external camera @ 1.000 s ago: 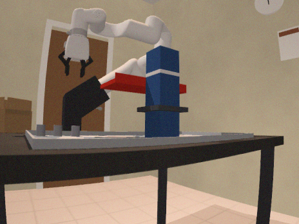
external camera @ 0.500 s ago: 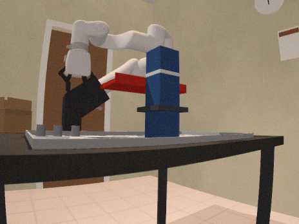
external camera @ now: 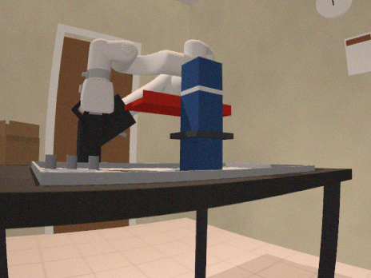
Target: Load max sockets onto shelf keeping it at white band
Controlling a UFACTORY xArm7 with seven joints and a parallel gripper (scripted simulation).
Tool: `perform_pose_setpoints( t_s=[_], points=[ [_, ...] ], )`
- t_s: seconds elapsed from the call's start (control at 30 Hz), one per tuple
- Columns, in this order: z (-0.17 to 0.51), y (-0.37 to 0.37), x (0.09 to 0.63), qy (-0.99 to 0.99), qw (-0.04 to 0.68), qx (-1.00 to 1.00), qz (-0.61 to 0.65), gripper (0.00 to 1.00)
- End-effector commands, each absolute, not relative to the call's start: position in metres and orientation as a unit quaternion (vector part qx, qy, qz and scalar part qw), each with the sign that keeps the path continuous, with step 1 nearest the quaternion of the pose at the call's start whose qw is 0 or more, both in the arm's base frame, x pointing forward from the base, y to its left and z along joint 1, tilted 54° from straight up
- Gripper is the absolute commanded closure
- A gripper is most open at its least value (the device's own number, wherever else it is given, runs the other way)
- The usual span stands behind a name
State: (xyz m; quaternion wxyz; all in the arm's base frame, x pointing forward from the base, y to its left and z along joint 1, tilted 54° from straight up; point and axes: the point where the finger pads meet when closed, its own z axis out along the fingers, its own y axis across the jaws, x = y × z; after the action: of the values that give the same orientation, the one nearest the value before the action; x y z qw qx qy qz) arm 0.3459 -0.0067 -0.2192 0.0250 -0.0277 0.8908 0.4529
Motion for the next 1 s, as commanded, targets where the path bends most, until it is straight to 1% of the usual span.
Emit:
perform_pose_setpoints(
  t_s=[0.0,0.37,0.97],
  points=[
    [-0.22,-0.008,0.347,0.892,0.026,-0.027,0.451,0.39],
    [-0.22,-0.007,0.347,0.892,0.026,-0.027,0.451,0.39],
    [-0.238,0.016,0.348,0.892,0.026,-0.027,0.451,0.39]
  ],
)
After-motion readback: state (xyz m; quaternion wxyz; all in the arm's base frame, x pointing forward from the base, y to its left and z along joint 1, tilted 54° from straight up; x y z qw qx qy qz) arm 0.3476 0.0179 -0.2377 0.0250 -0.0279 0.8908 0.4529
